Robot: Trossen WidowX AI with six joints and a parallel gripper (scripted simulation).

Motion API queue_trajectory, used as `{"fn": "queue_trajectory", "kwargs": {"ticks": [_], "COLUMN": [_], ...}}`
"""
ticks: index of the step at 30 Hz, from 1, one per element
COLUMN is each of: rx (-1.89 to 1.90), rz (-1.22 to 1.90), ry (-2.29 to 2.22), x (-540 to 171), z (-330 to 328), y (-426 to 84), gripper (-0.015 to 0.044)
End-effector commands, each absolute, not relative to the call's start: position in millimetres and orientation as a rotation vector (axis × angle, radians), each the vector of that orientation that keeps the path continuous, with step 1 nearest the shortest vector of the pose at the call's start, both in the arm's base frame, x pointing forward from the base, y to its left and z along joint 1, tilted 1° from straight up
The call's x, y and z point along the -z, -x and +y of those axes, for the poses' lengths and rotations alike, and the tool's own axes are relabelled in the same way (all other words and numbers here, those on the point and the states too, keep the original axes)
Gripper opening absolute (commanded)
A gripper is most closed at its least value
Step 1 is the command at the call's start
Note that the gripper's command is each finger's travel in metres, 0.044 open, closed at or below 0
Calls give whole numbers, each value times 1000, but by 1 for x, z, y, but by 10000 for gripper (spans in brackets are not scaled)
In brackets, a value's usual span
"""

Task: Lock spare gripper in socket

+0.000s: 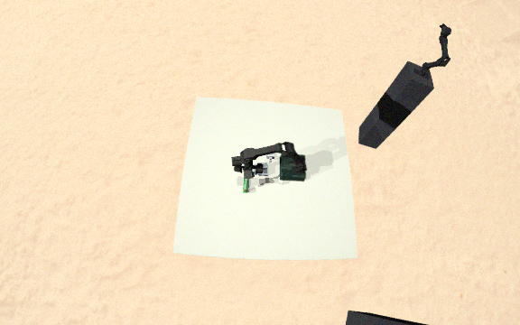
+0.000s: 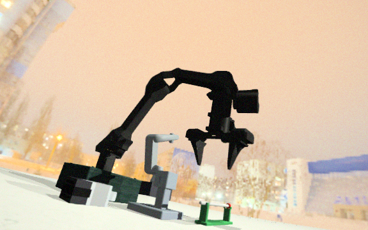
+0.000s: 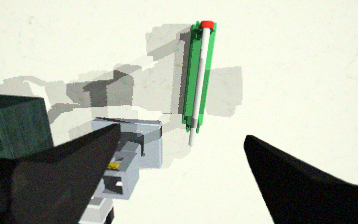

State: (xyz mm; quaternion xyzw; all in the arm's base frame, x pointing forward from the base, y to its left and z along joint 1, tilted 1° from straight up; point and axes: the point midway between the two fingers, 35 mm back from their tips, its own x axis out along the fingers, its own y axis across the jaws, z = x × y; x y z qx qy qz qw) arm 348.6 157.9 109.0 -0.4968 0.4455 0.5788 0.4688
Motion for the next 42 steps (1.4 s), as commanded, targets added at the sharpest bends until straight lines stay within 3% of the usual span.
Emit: {"fn": "queue_trajectory", "kwargs": {"ticks": [1,6,12,25,42], "rx": [-1413,-1422,-1522,-1593,-1581], "rz": [1080,1080,1055,773,733], "ry": [1223,1215,1132,939,929], "x": [-137,-128,-115,-93,-65], "z": [157,146,50,-94,-103], "y": [-347,-349,-339,-241,-236], "gripper": [440,440,440,440,440]}}
